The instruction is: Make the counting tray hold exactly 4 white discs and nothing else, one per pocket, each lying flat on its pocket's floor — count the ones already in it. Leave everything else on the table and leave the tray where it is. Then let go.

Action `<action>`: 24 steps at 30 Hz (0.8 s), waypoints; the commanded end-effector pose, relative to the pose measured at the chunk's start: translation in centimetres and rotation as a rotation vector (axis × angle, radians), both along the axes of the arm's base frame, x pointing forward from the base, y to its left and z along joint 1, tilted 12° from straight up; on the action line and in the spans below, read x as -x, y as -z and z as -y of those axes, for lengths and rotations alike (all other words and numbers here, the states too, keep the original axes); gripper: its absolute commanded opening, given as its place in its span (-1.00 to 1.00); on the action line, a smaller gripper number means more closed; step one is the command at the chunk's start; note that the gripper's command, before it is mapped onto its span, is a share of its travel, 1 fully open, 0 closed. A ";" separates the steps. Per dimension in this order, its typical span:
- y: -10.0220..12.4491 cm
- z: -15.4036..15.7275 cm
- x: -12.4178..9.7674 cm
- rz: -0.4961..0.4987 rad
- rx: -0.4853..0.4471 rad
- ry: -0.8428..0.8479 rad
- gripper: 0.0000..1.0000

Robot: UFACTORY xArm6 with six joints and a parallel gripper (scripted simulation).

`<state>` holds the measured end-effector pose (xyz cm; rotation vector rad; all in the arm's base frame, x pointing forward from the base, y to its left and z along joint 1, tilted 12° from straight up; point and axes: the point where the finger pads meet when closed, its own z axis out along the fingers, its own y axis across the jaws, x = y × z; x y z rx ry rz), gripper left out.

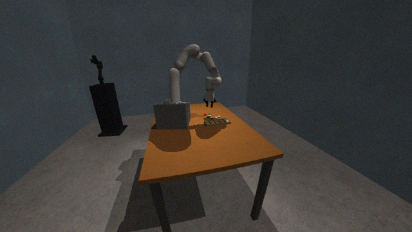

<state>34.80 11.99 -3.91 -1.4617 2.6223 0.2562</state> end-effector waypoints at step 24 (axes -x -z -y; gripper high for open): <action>9.5 -2.3 -0.7 -0.025 -0.001 0.137 -0.07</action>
